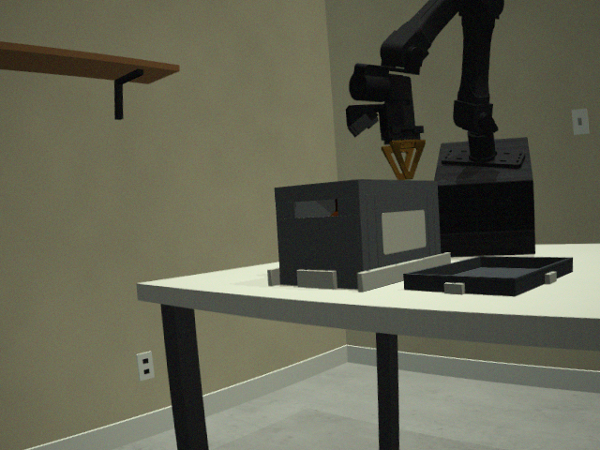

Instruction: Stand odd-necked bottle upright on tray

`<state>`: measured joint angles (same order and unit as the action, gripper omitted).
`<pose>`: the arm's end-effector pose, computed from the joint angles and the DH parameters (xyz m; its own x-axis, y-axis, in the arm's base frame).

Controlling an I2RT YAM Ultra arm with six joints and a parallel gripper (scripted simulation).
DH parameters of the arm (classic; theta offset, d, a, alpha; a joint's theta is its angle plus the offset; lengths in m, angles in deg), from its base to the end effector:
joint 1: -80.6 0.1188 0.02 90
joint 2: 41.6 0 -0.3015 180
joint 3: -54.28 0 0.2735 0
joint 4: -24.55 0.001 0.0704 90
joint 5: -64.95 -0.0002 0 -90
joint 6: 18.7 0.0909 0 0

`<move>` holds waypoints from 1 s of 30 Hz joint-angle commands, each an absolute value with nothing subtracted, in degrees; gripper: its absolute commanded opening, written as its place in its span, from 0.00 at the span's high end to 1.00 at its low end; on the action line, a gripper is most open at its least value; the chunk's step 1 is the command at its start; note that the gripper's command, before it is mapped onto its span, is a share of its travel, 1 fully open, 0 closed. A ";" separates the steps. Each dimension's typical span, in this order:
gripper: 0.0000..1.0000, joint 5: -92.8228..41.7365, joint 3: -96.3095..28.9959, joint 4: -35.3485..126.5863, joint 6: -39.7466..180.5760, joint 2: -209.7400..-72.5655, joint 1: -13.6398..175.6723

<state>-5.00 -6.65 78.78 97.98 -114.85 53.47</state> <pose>0.2480 -0.0909 0.2061 -0.5917 0.7771 -0.2144 0.6409 0.6148 0.4597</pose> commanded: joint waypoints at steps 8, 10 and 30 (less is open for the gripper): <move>0.39 -5.57 -8.74 78.50 97.99 -114.52 52.93; 0.39 -5.57 -8.74 78.50 97.99 -114.52 52.93; 0.39 -5.57 -8.74 78.51 97.99 -114.52 52.93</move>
